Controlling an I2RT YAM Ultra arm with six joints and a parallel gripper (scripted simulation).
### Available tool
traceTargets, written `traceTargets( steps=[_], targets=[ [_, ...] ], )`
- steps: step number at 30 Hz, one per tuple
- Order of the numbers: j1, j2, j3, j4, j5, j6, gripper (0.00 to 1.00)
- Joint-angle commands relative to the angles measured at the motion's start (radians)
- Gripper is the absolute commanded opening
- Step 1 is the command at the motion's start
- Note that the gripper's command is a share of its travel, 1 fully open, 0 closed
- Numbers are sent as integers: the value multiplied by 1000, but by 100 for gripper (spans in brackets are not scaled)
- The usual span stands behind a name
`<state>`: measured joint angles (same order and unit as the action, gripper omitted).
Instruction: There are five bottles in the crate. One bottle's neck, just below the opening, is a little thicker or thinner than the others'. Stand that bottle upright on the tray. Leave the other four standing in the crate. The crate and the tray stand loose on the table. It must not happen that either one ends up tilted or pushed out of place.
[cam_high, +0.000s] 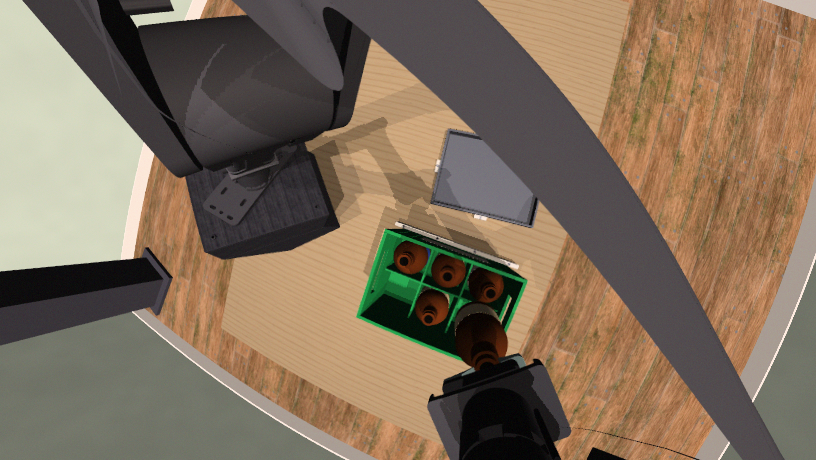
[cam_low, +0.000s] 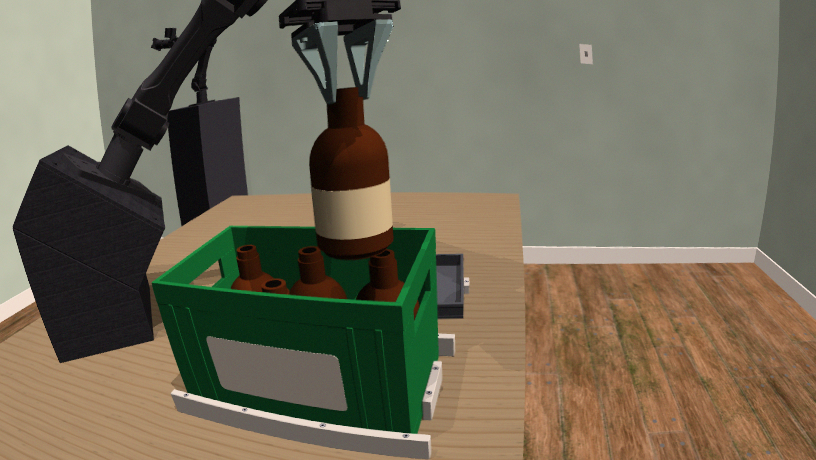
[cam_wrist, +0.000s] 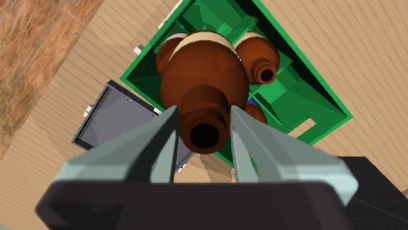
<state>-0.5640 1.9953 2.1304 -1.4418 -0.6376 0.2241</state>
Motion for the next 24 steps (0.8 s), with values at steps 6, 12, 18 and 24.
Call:
traceTargets(
  steps=[6,12,18,24],
  targets=[
    [7,-106,-64,42,15,40,0],
    [14,-141,-98,52,21,58,0],
    [57,-192,-147,65,28,85,0],
    [87,-246,-191,76,38,118,0]
  ],
)
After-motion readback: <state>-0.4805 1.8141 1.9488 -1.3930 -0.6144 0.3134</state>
